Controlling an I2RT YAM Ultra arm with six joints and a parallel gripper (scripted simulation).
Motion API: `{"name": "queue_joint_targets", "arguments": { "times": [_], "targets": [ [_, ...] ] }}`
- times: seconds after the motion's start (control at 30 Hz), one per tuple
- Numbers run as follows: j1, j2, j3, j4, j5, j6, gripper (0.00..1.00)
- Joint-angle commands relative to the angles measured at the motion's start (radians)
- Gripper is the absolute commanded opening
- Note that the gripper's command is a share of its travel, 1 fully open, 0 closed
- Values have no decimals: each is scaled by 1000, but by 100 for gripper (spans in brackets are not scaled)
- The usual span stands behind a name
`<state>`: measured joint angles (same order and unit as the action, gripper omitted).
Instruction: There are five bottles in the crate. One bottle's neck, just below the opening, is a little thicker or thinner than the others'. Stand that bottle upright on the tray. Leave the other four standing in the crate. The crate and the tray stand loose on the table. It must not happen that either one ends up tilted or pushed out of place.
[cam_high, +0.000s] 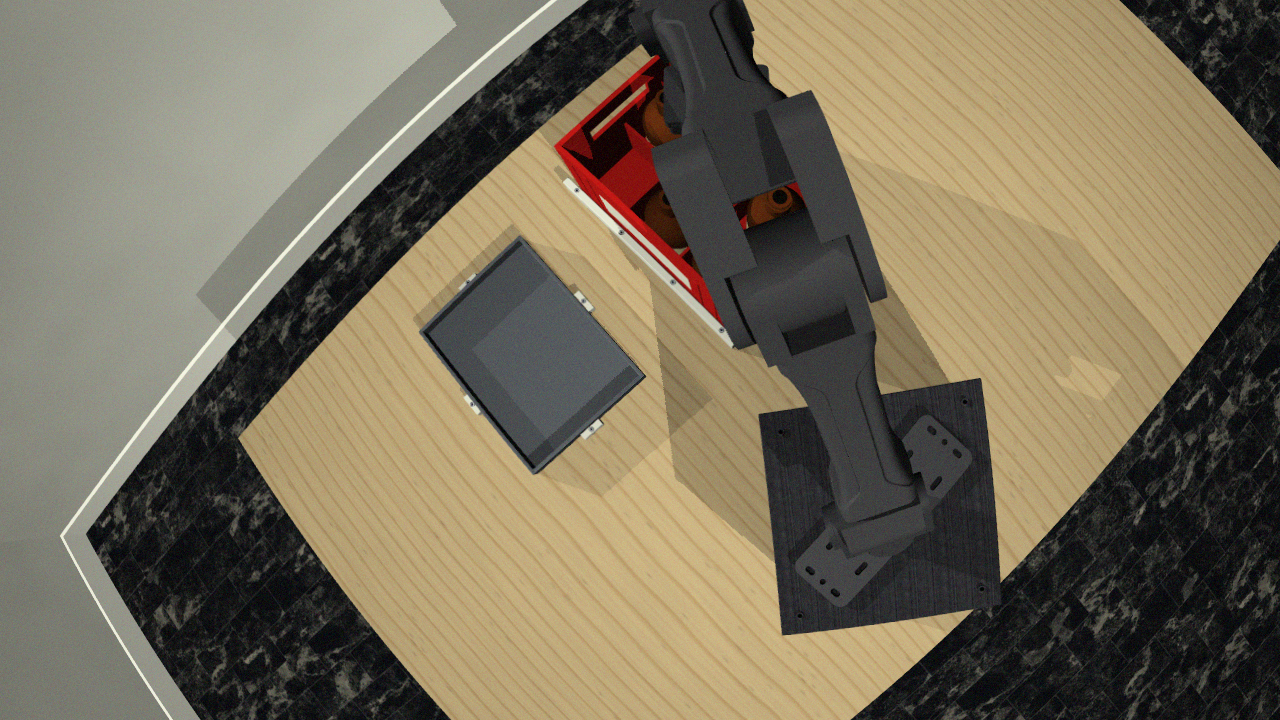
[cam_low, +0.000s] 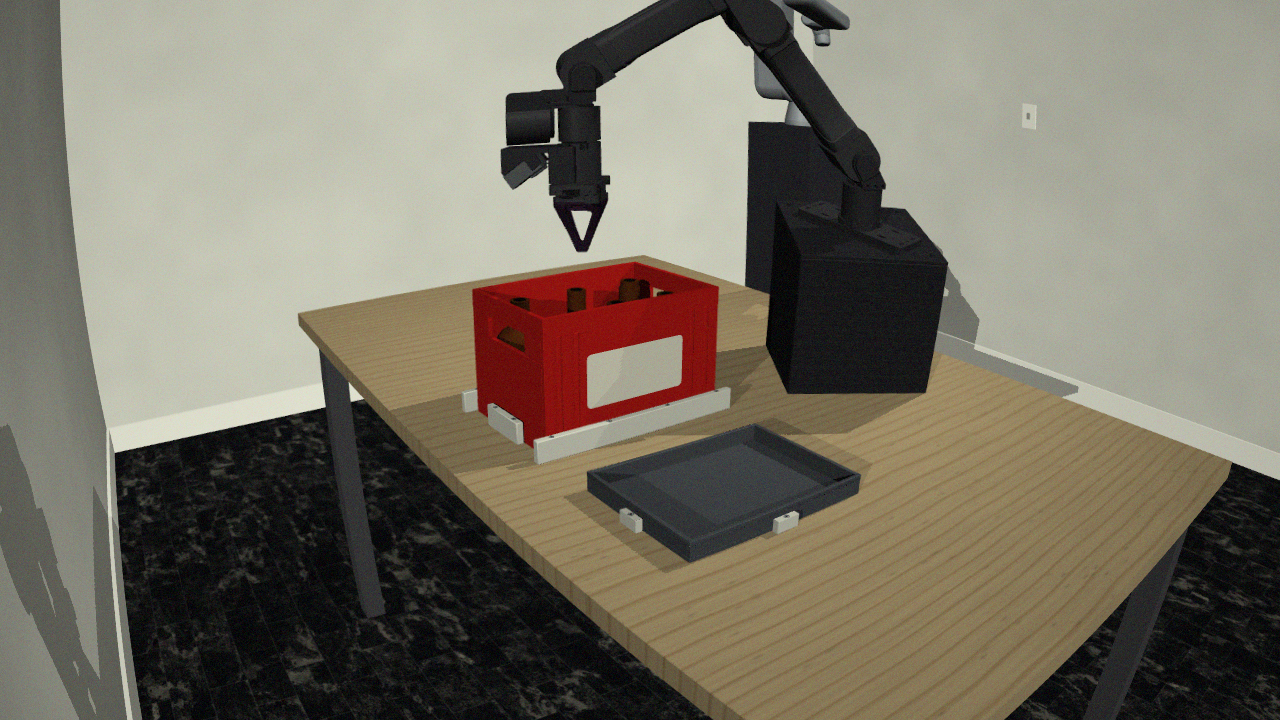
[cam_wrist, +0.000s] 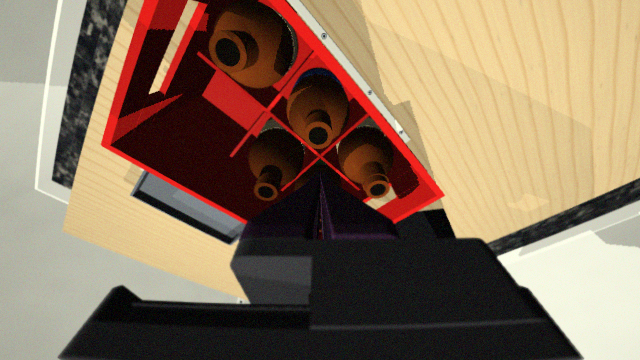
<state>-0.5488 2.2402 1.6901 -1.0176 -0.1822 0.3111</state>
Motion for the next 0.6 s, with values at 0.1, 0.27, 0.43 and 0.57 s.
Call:
{"name": "queue_joint_targets", "arguments": {
  "times": [0.1, 0.27, 0.43, 0.57],
  "targets": [
    [-18, -41, 38, -2, -3, -5, 0],
    [-18, -41, 38, -2, -3, -5, 0],
    [-16, -43, 36, 3, -3, 1, 0],
    [40, -68, -40, 26, 0, 42, 0]
  ]
}}
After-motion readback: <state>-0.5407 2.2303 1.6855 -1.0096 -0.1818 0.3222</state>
